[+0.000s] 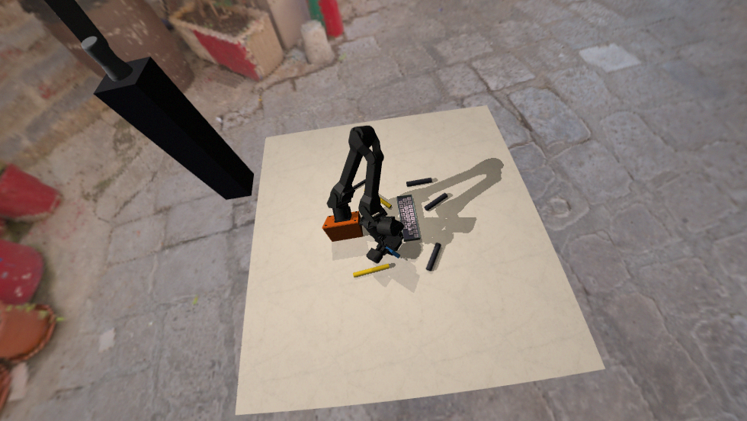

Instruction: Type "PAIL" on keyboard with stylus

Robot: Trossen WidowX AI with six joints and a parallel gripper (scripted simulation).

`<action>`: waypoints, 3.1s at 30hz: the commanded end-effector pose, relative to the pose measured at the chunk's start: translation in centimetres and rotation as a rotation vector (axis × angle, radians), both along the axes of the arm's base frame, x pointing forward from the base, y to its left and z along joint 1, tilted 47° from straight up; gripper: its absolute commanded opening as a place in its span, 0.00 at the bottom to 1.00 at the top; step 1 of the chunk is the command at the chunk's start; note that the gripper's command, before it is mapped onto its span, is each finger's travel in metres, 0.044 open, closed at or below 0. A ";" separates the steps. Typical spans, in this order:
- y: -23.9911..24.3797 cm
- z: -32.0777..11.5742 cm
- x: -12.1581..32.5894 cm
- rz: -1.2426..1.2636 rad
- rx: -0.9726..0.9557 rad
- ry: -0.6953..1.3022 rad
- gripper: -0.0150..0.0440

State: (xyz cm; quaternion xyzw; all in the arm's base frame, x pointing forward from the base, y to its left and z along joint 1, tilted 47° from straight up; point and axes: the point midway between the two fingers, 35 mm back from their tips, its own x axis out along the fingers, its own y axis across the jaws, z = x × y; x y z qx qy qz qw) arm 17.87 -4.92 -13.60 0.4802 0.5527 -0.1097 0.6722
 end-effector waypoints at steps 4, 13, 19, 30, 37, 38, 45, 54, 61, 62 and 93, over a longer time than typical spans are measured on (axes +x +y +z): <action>0.4 -0.4 -0.2 -0.003 0.007 0.008 0.51; 0.8 -0.7 -0.2 -0.003 0.008 0.008 0.51; 1.0 -0.9 -0.2 -0.003 0.008 0.008 0.51; 1.4 -1.3 -0.2 -0.003 0.008 0.008 0.51; 1.5 -1.3 -0.2 -0.003 0.008 0.008 0.51; 1.5 -1.3 -0.2 -0.003 0.008 0.008 0.51; 1.4 -1.3 -0.1 0.001 0.005 0.002 0.33; 1.4 -1.3 -0.1 0.001 0.005 0.002 0.25; 0.6 -0.6 0.0 0.001 0.003 0.003 0.25; 0.3 -0.5 0.1 0.001 0.003 0.003 0.25; -2.5 2.1 1.9 0.230 -0.052 0.040 0.25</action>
